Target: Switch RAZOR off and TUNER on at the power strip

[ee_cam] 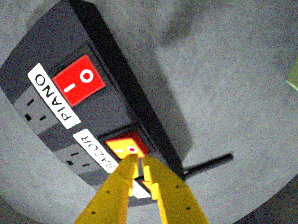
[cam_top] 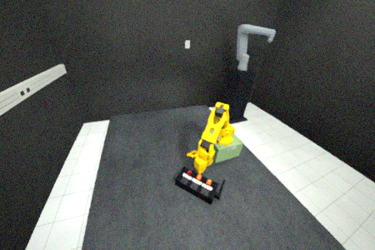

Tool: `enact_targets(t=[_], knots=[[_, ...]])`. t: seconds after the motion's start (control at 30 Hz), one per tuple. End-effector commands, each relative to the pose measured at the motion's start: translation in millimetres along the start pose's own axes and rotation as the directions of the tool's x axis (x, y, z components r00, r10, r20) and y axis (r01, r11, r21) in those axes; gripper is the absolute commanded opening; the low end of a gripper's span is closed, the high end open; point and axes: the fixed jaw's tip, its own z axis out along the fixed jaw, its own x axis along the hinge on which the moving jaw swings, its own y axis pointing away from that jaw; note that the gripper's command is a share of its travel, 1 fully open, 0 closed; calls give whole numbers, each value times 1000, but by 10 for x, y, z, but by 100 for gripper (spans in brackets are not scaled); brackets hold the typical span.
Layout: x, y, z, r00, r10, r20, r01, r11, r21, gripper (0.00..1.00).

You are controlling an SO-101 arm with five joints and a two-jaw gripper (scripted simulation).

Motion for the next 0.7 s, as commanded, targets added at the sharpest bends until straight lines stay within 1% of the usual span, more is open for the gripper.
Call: enact_targets(t=[0.0,0.37,0.67], knots=[[-22,9,-16,1000,4,-5,-4,1000,-10,0],[-4,30,-74,1000,-1,-5,1,1000,-10,0],[-1,35,-81,1000,-2,-5,1,1000,-10,0]])
